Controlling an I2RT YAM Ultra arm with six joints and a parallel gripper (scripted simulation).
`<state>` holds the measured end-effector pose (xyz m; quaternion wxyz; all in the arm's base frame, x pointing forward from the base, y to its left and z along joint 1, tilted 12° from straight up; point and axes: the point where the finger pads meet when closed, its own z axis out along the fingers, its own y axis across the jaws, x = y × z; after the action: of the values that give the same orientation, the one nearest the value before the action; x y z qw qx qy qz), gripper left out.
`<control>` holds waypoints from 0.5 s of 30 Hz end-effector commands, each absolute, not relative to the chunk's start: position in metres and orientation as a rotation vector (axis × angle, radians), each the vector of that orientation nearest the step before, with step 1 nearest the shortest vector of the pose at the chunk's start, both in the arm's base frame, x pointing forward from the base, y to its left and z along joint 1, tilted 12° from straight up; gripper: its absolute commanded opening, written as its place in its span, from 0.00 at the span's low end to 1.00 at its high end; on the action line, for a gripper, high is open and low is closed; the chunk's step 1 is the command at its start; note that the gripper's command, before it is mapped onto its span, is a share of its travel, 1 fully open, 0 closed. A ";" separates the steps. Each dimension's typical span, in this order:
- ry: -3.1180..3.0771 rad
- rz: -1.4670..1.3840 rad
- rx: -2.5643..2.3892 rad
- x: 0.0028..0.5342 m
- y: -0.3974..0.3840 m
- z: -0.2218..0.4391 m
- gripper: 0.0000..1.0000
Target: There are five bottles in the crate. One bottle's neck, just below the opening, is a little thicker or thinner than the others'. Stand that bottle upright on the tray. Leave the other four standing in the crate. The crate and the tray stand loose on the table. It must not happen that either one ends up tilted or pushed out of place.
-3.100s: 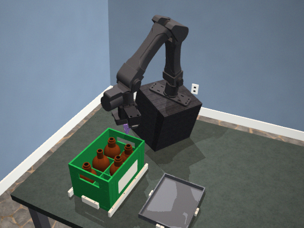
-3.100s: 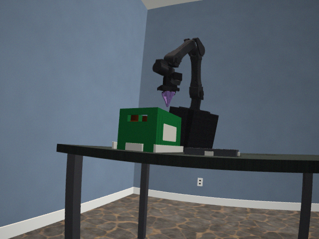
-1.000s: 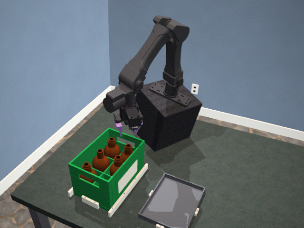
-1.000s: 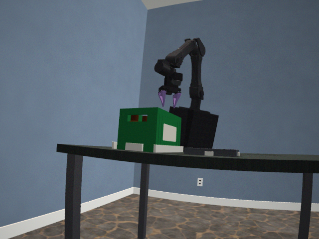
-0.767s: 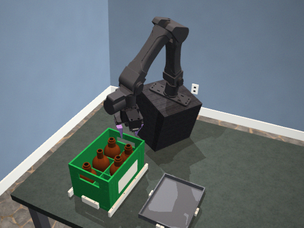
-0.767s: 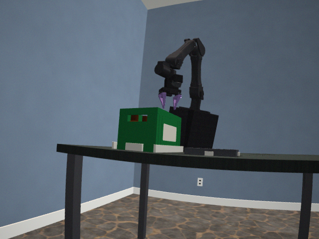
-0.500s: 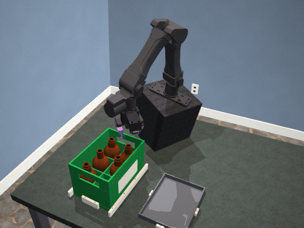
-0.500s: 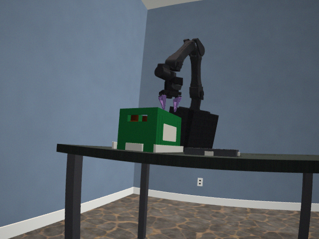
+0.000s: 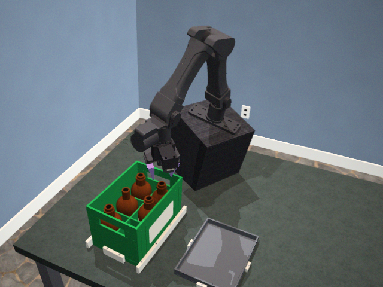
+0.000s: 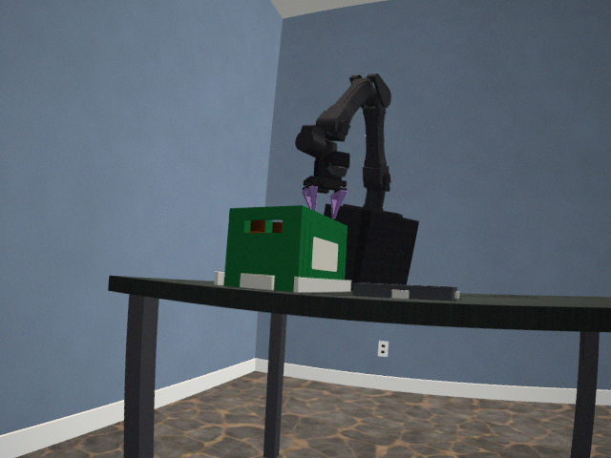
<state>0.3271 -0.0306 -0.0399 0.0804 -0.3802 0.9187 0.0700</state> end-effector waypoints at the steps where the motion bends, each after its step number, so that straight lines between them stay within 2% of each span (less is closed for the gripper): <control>1: 2.758 0.220 -1.124 0.322 -0.029 -0.051 0.61; 15: 2.741 0.201 -1.123 0.327 -0.029 -0.048 0.61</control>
<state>0.3265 -0.0298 -0.0469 0.0810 -0.3790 0.9192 0.0696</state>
